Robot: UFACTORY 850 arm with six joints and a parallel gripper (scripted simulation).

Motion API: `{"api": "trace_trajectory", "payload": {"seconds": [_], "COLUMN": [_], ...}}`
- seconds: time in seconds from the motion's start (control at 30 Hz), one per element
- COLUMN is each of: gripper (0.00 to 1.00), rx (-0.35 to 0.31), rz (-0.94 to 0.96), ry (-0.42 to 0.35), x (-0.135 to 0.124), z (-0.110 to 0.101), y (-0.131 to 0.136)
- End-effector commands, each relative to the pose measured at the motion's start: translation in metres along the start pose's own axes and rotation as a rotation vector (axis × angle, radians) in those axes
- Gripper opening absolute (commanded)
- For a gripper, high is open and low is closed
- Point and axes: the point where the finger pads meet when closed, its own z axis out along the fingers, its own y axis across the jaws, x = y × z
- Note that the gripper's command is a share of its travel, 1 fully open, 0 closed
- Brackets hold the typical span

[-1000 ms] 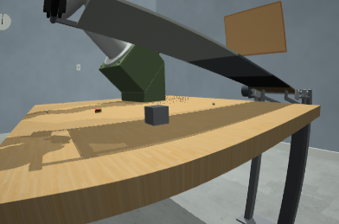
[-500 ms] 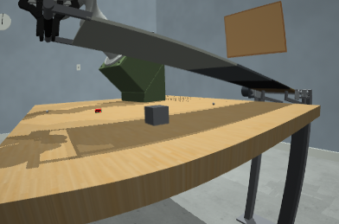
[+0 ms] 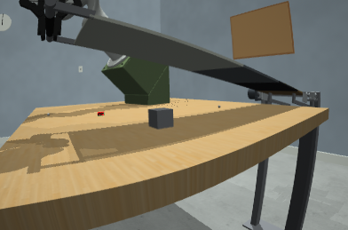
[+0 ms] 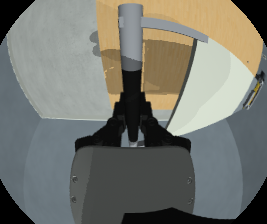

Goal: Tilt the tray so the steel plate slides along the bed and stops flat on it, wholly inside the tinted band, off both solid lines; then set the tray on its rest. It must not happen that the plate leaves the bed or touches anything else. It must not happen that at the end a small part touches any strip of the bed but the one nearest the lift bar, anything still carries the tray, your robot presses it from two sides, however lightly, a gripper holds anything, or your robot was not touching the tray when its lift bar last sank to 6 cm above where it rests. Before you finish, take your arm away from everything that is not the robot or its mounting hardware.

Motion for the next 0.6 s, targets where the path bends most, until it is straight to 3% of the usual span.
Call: {"api": "trace_trajectory", "payload": {"seconds": [0.0, 0.07, 0.1, 0.2, 0.27, 0.57], "gripper": [0.0, 0.0, 0.0, 0.0, 0.0, 0.0], "rx": [-0.001, -0.001, -0.001, -0.001, -0.001, -0.001], "rz": [0.001, 0.001, 0.001, 0.001, 0.001, 0.001], "ry": [-0.004, -0.004, -0.004, -0.004, -0.004, -0.004], "x": [-0.001, -0.001, -0.001, -0.001, -0.001, -0.001], "z": [-0.048, -0.064, -0.06, -0.014, 0.002, 0.005], "y": [0.011, 0.015, 0.014, 0.003, -0.001, -0.001]}}
